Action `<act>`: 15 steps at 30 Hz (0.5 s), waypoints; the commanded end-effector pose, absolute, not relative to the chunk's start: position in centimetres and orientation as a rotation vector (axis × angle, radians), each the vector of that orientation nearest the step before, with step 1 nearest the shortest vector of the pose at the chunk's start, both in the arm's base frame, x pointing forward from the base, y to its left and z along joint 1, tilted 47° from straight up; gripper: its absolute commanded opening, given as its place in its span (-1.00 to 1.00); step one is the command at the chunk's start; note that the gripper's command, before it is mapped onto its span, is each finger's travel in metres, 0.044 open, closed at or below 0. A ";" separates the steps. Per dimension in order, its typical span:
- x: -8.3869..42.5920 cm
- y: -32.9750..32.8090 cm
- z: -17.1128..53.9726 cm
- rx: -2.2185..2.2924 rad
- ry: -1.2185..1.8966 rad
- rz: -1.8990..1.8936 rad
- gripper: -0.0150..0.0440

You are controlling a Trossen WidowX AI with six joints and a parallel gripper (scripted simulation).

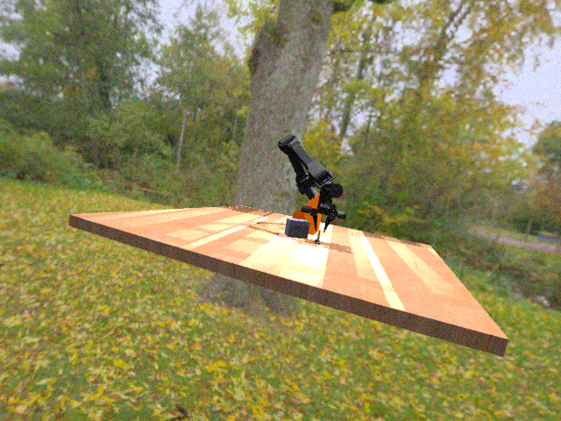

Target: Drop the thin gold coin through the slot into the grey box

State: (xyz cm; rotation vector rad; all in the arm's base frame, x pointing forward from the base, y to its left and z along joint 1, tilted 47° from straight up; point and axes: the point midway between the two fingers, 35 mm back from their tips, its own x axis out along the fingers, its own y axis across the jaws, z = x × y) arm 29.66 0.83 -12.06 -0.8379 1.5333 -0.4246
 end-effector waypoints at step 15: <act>29.5 -1.4 -14.1 -0.849 1.538 -0.426 0.05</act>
